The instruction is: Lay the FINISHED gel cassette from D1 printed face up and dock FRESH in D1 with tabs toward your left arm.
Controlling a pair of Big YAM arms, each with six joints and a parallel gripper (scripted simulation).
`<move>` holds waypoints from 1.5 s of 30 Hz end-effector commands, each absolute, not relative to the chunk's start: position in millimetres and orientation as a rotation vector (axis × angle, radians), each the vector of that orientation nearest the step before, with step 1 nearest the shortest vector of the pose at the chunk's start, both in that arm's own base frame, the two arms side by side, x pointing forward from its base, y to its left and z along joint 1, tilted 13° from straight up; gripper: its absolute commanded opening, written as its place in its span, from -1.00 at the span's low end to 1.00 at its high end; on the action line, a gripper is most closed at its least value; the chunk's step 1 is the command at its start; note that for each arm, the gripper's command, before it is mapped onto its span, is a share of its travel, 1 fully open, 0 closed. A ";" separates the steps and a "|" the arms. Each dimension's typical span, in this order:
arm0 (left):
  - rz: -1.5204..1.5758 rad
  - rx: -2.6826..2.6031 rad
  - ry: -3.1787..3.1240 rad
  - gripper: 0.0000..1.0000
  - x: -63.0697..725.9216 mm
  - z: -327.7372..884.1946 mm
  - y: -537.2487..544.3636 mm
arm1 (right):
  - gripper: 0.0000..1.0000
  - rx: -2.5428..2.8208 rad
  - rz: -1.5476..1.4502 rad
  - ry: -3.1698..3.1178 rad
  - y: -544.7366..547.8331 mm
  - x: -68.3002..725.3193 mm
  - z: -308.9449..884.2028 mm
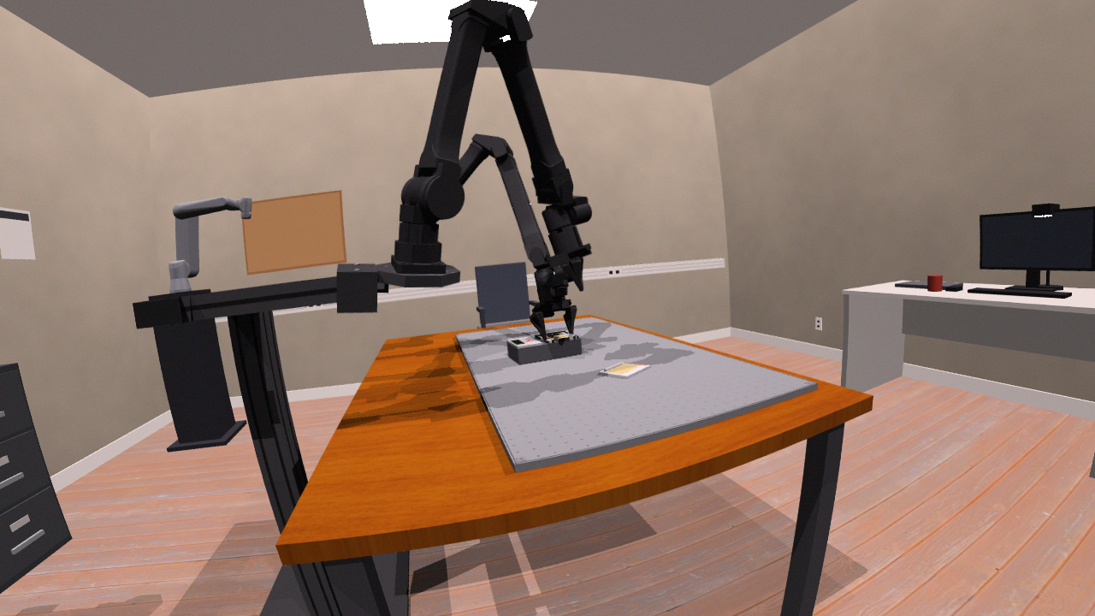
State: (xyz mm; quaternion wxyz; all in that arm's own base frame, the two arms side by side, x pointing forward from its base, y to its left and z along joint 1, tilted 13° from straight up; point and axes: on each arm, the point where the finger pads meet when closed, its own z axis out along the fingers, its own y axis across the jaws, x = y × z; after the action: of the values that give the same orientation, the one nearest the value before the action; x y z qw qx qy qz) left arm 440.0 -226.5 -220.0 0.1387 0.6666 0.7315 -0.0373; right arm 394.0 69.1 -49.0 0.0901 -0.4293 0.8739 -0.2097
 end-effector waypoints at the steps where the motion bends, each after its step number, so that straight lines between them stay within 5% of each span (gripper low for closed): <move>1: -0.105 1.924 2.107 -1.00 442.7 -216.7 -228.7 | -1.00 -1.417 -0.646 2.511 87.0 390.8 -62.9; 45: -0.105 1.924 2.107 -1.00 442.7 -216.7 -228.7 | -1.00 -1.895 -0.779 2.021 223.0 330.0 -143.5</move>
State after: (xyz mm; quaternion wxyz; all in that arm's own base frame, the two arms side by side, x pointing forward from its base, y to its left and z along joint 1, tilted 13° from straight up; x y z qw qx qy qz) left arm 440.0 -226.5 -220.0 0.1387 0.6666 0.7315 -0.0373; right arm 323.8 211.2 -143.1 0.1159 -0.6624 0.6896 -0.2687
